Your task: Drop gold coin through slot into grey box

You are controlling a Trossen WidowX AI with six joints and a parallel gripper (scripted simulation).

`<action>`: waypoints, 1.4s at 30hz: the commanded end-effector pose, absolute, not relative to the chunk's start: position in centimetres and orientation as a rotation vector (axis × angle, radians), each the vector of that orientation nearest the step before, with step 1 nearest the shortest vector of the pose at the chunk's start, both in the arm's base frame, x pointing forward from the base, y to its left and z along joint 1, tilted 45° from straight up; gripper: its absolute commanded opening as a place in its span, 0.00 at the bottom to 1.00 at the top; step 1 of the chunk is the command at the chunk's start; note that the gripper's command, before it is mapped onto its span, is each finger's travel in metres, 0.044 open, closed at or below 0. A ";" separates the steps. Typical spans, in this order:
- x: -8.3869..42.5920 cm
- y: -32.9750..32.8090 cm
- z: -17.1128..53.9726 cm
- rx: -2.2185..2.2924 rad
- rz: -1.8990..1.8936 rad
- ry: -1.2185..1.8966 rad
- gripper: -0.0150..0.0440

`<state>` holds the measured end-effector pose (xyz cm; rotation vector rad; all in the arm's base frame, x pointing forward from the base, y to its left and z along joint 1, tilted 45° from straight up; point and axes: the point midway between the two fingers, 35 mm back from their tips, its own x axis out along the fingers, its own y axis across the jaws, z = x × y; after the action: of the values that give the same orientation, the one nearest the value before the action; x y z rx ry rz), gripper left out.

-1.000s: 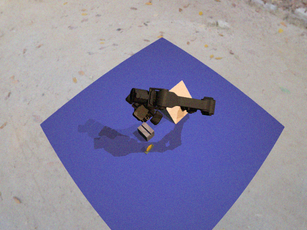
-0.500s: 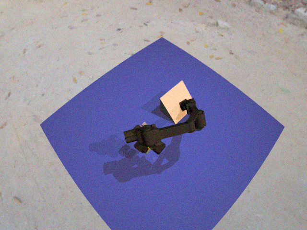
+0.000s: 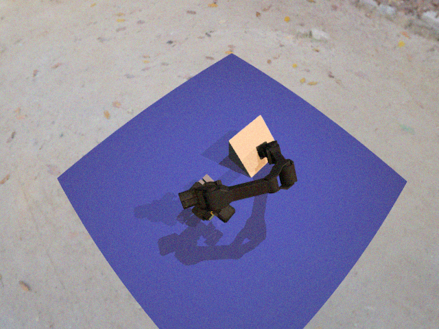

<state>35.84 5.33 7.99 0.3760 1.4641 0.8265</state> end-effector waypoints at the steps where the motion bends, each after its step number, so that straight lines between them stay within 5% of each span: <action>1: 35.7 5.7 7.6 0.383 0.827 1.468 0.53; 35: 35.1 9.3 3.8 0.384 0.829 1.467 0.53; 42: 35.1 9.3 3.8 0.384 0.829 1.467 0.25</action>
<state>35.18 9.26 3.82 0.3782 1.4645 0.8291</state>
